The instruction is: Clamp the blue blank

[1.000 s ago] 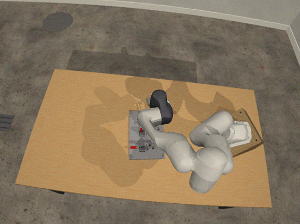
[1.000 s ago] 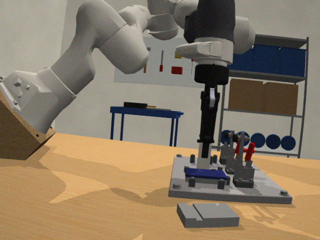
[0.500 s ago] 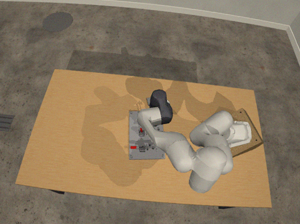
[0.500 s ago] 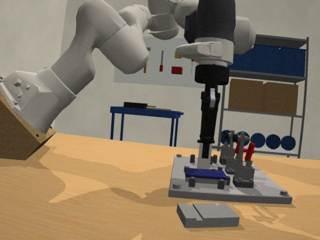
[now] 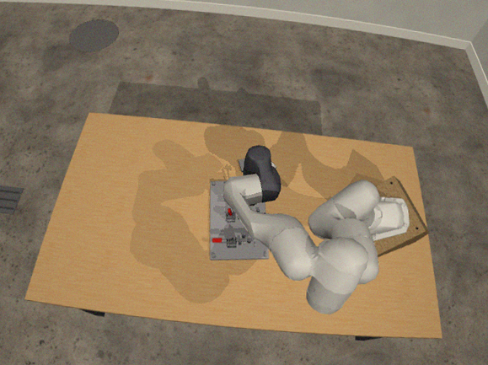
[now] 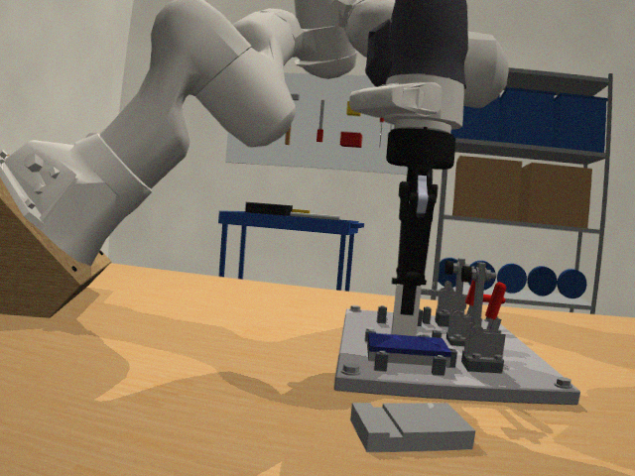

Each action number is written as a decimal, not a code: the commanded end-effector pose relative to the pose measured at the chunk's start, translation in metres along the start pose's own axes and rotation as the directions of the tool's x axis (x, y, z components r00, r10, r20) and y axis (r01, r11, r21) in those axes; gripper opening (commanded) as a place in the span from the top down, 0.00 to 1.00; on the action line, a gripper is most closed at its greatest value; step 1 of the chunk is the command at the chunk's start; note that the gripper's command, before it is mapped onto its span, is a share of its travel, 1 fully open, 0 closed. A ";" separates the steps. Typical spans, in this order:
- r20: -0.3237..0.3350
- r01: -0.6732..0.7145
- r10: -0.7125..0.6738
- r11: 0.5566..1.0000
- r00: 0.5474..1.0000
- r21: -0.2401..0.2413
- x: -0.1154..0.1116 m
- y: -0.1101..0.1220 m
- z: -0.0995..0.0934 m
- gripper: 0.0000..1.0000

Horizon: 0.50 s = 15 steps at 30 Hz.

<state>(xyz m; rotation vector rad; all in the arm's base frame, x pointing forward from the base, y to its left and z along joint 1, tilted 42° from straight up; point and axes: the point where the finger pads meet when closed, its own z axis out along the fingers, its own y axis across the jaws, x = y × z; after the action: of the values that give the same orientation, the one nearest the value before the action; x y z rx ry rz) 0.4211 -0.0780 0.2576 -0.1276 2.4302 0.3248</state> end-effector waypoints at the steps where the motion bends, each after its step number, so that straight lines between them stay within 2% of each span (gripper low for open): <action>1: 0.004 0.002 -0.002 1.000 1.000 0.004 -0.001 -0.004 -0.001 1.00; 15: 0.004 0.002 -0.002 1.000 1.000 0.004 -0.001 -0.006 -0.001 1.00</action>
<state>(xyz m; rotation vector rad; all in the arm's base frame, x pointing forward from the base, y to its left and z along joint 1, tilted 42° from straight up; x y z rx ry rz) 0.4220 -0.0814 0.2570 -0.1261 2.4290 0.3257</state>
